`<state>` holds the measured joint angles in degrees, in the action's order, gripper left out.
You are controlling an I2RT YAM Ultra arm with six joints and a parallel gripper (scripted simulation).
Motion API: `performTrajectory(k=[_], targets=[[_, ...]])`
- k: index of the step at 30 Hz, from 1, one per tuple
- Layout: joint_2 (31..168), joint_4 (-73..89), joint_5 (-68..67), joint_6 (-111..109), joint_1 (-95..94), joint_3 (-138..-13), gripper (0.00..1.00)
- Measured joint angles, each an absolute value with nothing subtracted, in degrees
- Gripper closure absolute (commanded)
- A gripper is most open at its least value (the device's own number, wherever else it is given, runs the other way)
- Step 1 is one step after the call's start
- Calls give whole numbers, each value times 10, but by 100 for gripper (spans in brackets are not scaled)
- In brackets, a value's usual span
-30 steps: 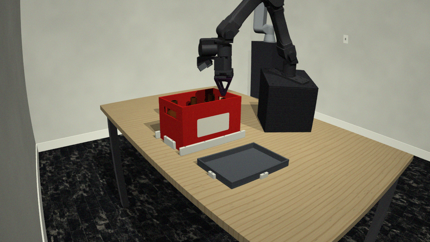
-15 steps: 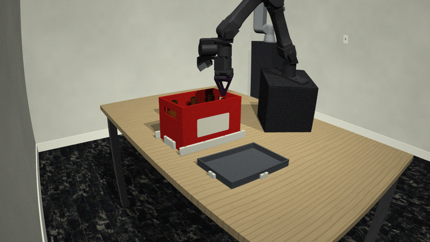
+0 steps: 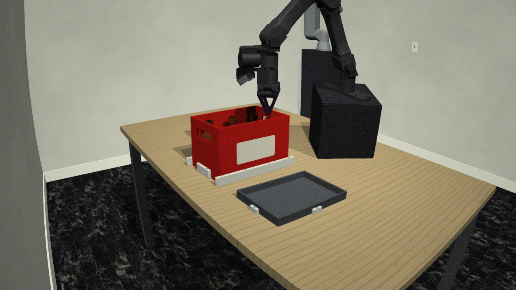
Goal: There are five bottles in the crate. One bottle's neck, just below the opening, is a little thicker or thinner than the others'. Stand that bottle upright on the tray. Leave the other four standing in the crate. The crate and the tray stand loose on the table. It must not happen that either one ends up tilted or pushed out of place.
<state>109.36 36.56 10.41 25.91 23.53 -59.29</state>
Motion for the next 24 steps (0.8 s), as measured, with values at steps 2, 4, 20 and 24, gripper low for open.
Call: performTrajectory(k=[2,4,20,24], targets=[[1094,366,104,259,235,-593,39],[1094,365,104,259,235,-593,39],[1106,354,104,259,235,-589,39],[1108,349,104,260,235,-584,39]])
